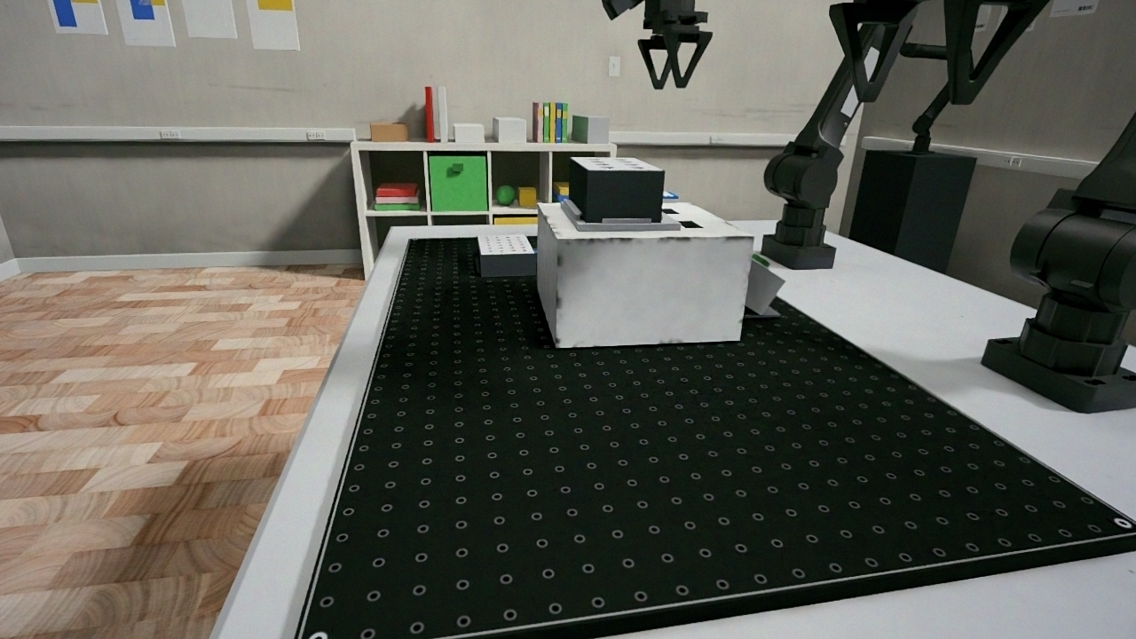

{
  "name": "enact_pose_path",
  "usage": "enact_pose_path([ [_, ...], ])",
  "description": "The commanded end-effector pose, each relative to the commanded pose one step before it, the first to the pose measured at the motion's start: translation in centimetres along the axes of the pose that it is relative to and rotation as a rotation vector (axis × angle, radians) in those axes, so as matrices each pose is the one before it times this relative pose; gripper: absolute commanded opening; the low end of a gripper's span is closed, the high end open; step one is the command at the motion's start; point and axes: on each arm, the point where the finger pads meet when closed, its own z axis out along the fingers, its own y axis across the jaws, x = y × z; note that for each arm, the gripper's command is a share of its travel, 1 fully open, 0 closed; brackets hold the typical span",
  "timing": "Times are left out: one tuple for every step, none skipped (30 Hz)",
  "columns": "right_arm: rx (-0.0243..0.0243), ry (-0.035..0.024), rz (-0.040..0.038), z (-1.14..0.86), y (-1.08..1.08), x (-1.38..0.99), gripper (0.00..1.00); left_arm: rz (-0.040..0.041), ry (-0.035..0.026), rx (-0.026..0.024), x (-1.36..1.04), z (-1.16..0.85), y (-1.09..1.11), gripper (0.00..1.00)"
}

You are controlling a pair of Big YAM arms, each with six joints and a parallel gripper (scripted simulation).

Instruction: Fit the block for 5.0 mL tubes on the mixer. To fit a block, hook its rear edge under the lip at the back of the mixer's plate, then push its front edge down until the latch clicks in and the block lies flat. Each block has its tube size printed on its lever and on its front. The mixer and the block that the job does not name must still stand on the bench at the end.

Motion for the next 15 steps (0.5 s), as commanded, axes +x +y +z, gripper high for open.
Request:
enact_pose_path([
  [0.00516,0.04519,-0.01942,1.069,-1.681,0.699,1.0,0.0126,-0.02172,0.00111,-0.383,-1.31,0.046,1.0],
  [0.0046,-0.01793,-0.00801,0.104,-0.648,0.124,1.0,0.00003,0.00393,0.00059,0.085,0.151,-0.013,1.0],
  [0.00269,-0.00839,0.00141,-0.132,-0.607,0.181,1.0,0.00003,0.00393,0.00059,0.085,0.151,-0.013,1.0],
  [-0.00613,-0.00568,0.00018,-0.196,-0.416,0.255,1.0,0.00003,0.00393,0.00059,0.085,0.151,-0.013,1.0],
  [-0.0015,-0.01001,-0.0015,-0.397,-0.436,0.174,1.0,0.00003,0.00393,0.00059,0.085,0.151,-0.013,1.0],
  [-0.0008,-0.00928,-0.00246,-0.366,-0.416,0.204,1.0,0.00003,0.00393,0.00059,0.085,0.151,-0.013,1.0],
  [-0.0006,-0.00714,-0.00325,-0.291,-0.392,0.233,1.0,0.00003,0.00393,0.00059,0.085,0.151,-0.013,1.0],
  [-0.00071,-0.00489,-0.0031,-0.217,-0.389,0.255,1.0,0.00003,0.00393,0.00059,0.085,0.151,-0.013,1.0],
  [-0.00059,-0.00211,-0.00235,-0.131,-0.409,0.261,1.0,0.00003,0.00393,0.00059,0.085,0.151,-0.013,1.0],
  [-0.00067,-0.00068,-0.00171,-0.086,-0.425,0.234,1.0,0.00002,0.00078,0.00011,0.018,0.03,-0.002,1.0],
  [-0.00134,0.00469,-0.00053,0.111,-0.441,0.282,1.0,-0.00023,-0.00055,-0.0001,-0.011,-0.021,0.002,1.0],
  [-0.00213,0.00879,-0.00035,0.291,-0.44,0.319,1.0,-0.00004,-0.00047,-0.00009,-0.009,-0.018,0.002,1.0],
  [0.0,0.0,0.0,0.0,0.0,0.0,1.0,0.0,0.0,0.0,0.0,0.0,0.0,1.0],
  [0.0,0.0,0.0,0.0,0.0,0.0,1.0,0.0,0.0,0.0,0.0,0.0,0.0,1.0],
  [-0.00372,0.01826,0.00081,0.607,0.017,-0.022,1.0,-0.00006,-0.00491,-0.00077,-0.103,-0.189,0.017,1.0],
])
